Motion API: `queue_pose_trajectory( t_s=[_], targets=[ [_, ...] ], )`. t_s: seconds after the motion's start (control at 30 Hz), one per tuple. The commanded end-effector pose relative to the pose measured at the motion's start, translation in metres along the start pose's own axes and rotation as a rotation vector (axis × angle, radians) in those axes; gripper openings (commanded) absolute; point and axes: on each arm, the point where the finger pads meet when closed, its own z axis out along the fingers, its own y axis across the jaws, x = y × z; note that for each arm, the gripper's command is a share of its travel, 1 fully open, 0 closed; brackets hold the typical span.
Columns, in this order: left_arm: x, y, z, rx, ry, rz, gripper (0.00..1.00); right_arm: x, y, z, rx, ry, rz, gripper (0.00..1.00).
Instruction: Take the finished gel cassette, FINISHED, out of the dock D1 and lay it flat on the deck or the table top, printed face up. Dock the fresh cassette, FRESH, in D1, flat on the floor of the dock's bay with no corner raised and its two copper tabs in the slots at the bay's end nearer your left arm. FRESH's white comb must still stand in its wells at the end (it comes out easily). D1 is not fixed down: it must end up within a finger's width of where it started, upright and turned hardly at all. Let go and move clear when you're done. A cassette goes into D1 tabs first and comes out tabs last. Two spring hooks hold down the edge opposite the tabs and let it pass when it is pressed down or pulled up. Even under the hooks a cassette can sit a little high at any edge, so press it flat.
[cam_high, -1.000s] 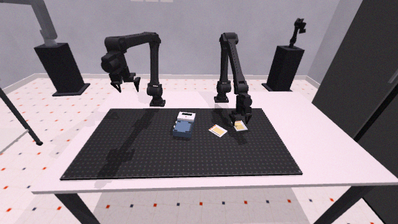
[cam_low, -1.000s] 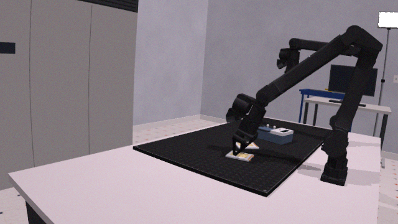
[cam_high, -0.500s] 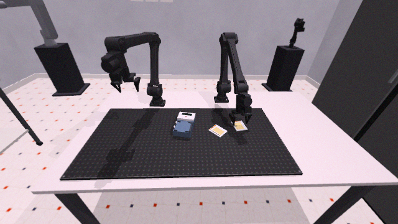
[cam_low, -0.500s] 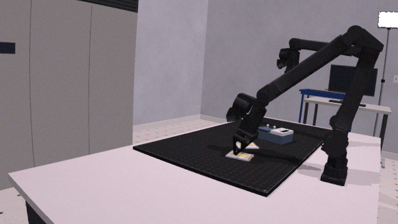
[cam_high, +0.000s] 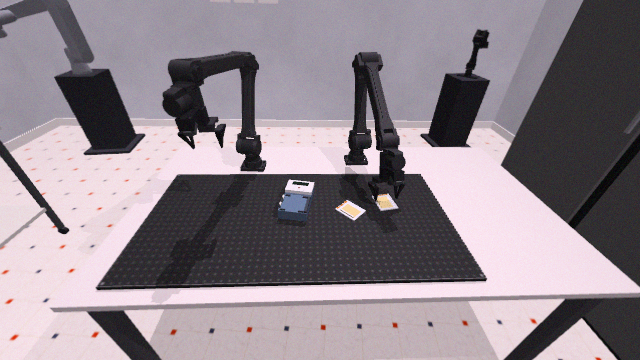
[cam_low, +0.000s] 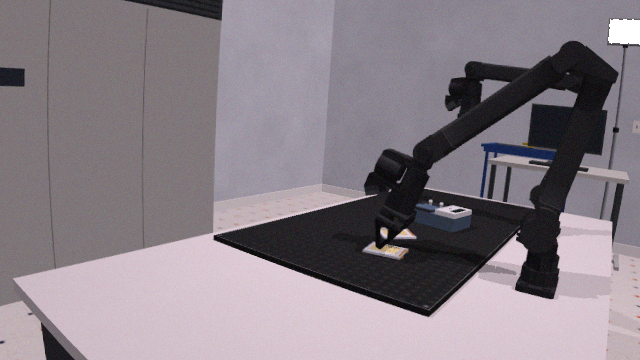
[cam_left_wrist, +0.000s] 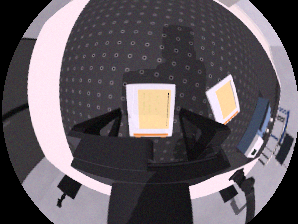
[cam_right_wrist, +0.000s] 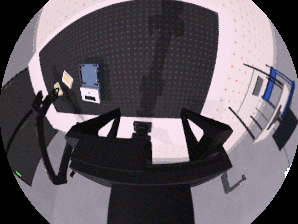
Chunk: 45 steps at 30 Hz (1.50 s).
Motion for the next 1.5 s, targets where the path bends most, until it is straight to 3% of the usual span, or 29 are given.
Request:
queue_pose_trajectory(
  t_s=[0.0,1.47],
  targets=[
    [-0.016,0.0,-0.011,0.0,-0.033,0.0,0.98,-0.014,-0.001,-0.023,0.007,-0.041,-0.015,1.0],
    [-0.027,0.0,-0.015,0.0,-0.052,0.0,0.98,-0.014,-0.001,-0.023,0.007,-0.041,-0.015,1.0]
  ],
)
